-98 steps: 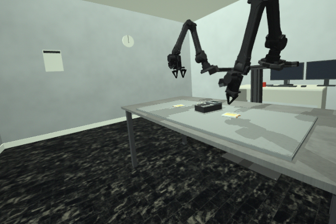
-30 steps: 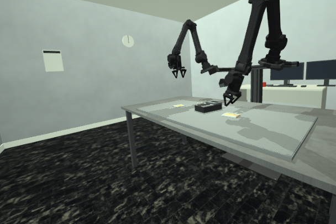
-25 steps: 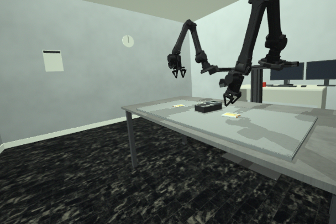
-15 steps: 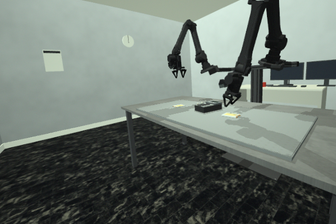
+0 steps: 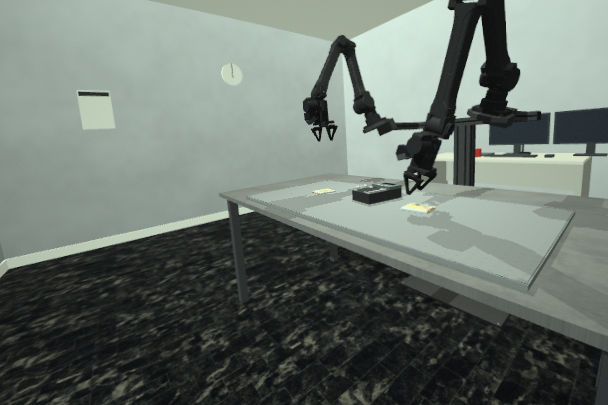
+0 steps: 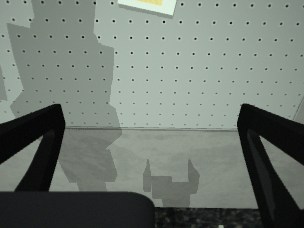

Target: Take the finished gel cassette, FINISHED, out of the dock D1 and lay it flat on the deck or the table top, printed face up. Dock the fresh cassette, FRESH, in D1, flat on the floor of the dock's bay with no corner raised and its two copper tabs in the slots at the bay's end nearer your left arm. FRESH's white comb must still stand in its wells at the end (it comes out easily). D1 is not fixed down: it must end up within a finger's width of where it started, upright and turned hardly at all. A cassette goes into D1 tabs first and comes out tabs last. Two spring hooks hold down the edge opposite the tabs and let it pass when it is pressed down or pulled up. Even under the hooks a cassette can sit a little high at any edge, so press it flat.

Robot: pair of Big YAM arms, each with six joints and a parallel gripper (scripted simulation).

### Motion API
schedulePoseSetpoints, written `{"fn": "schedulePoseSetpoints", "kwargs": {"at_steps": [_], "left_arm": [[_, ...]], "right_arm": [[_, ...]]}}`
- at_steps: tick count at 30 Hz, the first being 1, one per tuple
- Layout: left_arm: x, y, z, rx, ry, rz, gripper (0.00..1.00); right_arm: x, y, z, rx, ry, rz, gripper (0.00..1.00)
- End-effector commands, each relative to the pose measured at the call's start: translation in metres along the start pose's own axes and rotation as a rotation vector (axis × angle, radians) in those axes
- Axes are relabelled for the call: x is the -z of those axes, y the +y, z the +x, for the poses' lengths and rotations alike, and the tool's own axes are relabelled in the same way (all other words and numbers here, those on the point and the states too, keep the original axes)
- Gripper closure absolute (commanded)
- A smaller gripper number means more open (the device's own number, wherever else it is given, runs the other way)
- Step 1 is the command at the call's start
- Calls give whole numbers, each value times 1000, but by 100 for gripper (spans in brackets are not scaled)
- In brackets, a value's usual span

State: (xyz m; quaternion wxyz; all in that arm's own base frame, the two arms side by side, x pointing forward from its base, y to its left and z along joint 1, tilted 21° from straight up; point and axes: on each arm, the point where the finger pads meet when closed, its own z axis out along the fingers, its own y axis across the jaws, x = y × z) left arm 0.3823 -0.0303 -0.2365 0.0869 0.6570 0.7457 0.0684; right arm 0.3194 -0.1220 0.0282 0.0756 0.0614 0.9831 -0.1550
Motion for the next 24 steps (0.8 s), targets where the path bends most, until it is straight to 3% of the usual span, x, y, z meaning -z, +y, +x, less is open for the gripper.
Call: {"fn": "schedulePoseSetpoints", "kwargs": {"at_steps": [1, 24], "left_arm": [[-8, 1, 5, 2, 0, -3, 2], [-18, 1, 9, 1, 0, -2, 2]], "right_arm": [[9, 1, -15, 1, -25, 3, 0], [9, 1, -15, 1, -25, 3, 0]]}}
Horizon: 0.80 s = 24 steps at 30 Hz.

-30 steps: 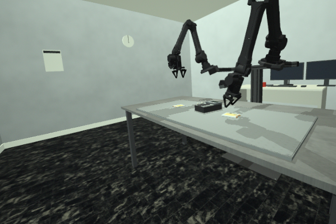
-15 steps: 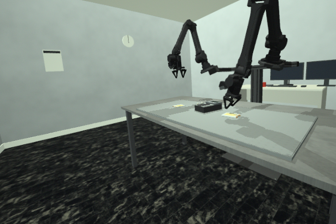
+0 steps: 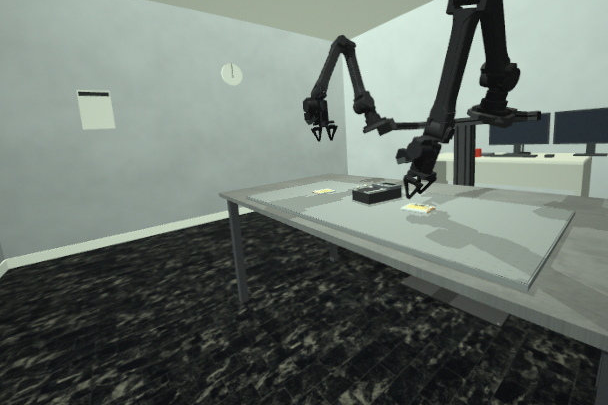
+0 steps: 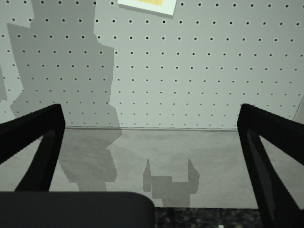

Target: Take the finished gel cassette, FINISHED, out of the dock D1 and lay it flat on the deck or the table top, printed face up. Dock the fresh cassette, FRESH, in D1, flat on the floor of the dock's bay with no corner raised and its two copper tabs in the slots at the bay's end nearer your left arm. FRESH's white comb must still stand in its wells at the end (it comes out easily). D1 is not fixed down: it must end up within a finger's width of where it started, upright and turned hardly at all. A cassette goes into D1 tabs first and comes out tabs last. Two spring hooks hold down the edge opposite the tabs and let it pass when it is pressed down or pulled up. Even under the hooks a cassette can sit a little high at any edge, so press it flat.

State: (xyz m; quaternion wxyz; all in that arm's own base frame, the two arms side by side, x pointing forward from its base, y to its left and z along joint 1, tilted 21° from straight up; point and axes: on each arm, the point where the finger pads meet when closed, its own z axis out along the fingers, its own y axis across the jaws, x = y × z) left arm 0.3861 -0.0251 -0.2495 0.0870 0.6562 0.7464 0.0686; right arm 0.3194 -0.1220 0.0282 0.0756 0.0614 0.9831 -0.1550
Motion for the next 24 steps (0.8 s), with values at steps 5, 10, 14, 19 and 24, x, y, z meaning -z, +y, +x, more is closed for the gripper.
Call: {"fn": "schedulePoseSetpoints", "kwargs": {"at_steps": [5, 10, 14, 19, 24], "left_arm": [[-5, -1, 4, -1, -1, -1, 2], [-6, -1, 4, 0, 0, -2, 2], [-11, -1, 6, 0, 0, -2, 2], [-12, -1, 7, 0, 0, -2, 2], [-12, -1, 7, 0, 0, -2, 2]], "right_arm": [[9, 1, -15, 1, -25, 3, 0], [9, 1, -15, 1, -25, 3, 0], [9, 1, -15, 1, -25, 3, 0], [9, 1, -15, 1, -25, 3, 0], [9, 1, -15, 1, -25, 3, 0]]}}
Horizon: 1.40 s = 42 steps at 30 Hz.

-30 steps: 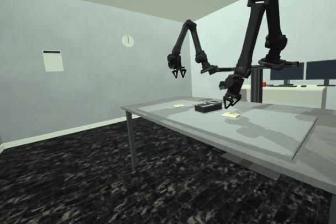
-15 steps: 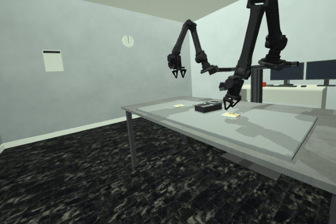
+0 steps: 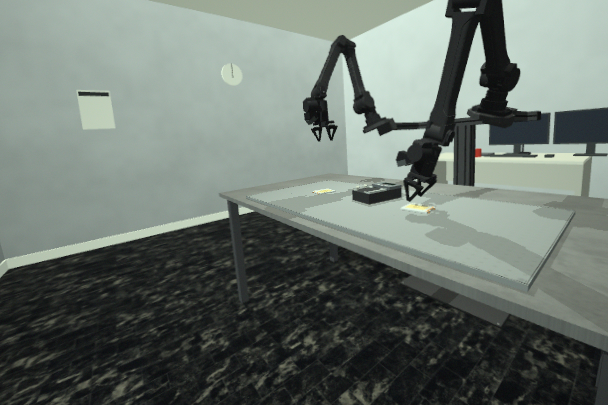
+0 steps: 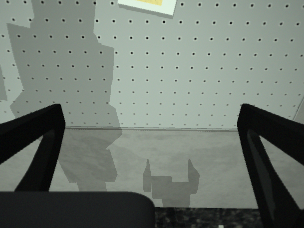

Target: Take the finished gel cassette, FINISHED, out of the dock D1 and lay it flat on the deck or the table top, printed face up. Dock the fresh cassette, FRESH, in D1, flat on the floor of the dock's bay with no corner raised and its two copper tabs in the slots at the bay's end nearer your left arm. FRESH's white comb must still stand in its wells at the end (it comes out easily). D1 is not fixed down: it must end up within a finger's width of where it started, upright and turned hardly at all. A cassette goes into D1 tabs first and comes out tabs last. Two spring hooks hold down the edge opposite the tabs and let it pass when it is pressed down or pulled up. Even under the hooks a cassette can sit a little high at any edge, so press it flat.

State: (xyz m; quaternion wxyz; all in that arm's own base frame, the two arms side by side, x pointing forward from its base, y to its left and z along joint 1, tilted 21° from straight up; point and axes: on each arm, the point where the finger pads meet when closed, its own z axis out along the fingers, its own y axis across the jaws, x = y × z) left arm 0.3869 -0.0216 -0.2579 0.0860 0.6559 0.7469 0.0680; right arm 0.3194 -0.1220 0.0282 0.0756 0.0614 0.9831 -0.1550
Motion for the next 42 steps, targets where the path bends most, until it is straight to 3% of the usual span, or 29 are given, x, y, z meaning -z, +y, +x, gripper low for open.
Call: {"fn": "schedulePoseSetpoints", "kwargs": {"at_steps": [1, 42], "left_arm": [[-4, 0, 3, -1, -1, -4, 2], [-23, 0, 9, -2, -1, -3, 2]], "right_arm": [[9, 1, -15, 1, -25, 3, 0], [9, 1, -15, 1, -25, 3, 0]]}}
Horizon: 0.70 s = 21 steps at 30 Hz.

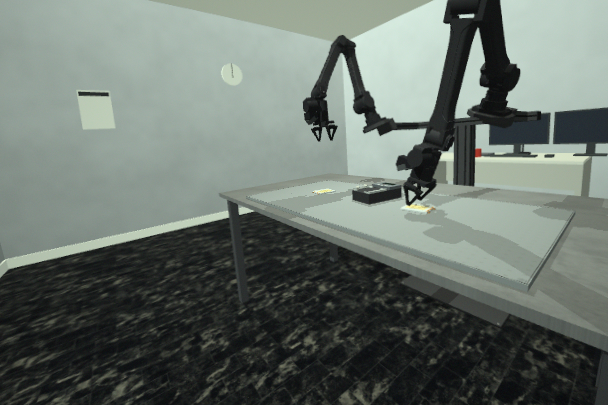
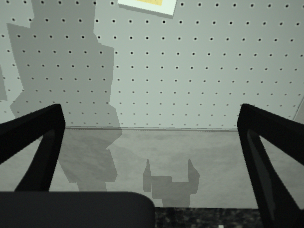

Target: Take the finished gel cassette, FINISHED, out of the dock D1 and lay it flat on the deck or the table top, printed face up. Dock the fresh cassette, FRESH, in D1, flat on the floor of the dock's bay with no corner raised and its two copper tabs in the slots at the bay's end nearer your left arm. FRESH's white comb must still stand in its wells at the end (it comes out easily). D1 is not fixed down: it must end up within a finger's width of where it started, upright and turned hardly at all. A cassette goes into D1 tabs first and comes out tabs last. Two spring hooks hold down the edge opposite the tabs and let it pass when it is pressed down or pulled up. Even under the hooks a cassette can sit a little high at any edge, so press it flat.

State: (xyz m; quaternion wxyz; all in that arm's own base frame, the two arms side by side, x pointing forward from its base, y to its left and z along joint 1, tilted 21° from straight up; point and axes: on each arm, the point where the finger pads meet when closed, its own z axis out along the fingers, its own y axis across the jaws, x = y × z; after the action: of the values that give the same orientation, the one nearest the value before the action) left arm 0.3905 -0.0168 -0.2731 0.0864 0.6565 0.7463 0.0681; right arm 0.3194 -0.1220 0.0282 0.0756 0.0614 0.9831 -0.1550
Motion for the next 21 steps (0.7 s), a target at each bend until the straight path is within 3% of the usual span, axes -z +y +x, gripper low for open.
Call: {"fn": "schedulePoseSetpoints", "kwargs": {"at_steps": [1, 21], "left_arm": [[-9, -1, 5, 0, 0, -2, 2], [-15, -1, 7, 0, 0, -2, 2]], "right_arm": [[9, 1, -15, 1, -25, 3, 0], [9, 1, -15, 1, -25, 3, 0]]}}
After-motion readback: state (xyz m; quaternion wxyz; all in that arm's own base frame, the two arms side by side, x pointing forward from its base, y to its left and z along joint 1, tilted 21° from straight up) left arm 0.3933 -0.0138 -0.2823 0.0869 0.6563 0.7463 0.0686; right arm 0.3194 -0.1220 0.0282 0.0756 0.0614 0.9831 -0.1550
